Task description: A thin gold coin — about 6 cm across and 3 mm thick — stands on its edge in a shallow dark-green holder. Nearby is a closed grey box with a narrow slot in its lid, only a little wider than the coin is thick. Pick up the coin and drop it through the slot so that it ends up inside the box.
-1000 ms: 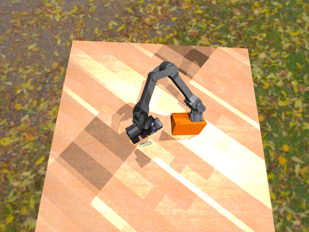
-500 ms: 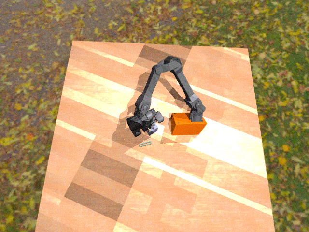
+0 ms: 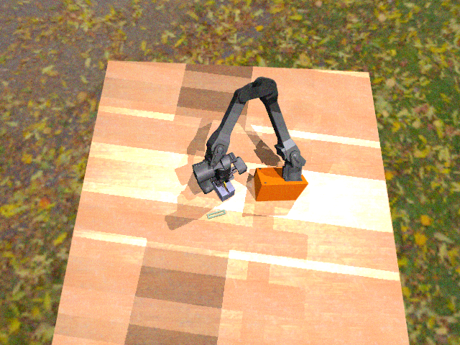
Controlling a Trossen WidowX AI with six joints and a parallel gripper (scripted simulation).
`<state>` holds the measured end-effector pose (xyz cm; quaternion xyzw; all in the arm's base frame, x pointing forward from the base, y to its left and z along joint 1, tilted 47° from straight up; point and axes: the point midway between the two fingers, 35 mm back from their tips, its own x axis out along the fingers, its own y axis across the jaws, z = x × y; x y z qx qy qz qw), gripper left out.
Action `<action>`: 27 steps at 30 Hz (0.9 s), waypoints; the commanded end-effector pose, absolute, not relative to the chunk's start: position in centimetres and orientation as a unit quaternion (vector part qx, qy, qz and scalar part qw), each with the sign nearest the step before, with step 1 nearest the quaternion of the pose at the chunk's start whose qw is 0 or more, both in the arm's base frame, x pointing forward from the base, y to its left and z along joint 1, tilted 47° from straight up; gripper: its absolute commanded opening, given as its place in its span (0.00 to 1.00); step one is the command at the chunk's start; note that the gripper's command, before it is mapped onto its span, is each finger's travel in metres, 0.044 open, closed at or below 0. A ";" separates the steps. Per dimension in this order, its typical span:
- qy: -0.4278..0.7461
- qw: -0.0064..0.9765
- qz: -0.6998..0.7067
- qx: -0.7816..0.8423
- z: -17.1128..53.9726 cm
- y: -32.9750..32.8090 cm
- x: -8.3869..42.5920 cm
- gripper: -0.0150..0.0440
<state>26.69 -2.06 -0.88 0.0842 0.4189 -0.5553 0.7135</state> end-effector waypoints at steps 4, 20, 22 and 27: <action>0.419 0.714 -0.555 0.084 -0.7 -2.3 26.6 0.25; 0.419 0.713 -0.555 0.083 -0.5 -2.4 26.4 0.25; 0.420 0.714 -0.555 0.082 -0.4 -2.5 26.3 0.25; 0.421 0.713 -0.554 0.082 -0.4 -2.5 26.3 0.26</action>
